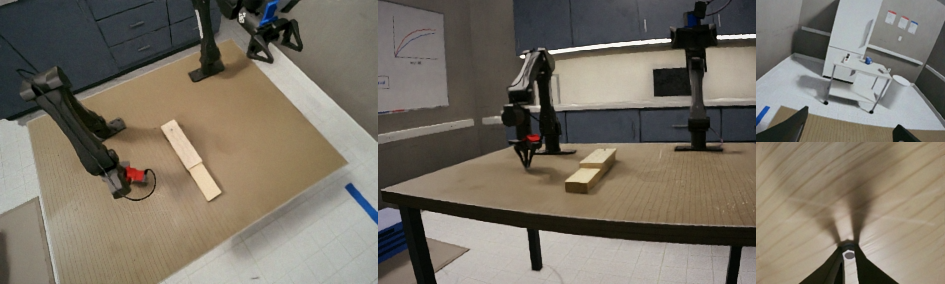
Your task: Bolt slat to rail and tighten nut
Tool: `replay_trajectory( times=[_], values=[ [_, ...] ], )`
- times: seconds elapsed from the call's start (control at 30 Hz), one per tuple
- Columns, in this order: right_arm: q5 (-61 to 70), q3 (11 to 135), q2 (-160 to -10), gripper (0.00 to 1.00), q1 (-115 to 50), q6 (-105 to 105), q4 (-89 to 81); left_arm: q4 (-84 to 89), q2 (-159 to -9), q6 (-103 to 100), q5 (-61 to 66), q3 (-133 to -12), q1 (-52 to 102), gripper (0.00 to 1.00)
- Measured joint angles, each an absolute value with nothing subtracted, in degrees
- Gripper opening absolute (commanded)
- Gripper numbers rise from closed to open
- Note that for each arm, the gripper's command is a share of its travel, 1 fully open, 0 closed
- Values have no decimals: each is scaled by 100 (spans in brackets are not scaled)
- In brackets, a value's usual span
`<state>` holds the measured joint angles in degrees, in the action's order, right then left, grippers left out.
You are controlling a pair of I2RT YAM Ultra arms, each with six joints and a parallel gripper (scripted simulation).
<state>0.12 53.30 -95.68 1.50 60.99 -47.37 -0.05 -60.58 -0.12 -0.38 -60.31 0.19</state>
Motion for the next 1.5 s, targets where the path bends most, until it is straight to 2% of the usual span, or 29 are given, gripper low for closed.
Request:
replay_trajectory(
  times=[1.5],
  values=[
    [12,5843,-9332,12,150,6099,-5568,-5,-6058,-12,-38,-6031,19,100]
  ],
)
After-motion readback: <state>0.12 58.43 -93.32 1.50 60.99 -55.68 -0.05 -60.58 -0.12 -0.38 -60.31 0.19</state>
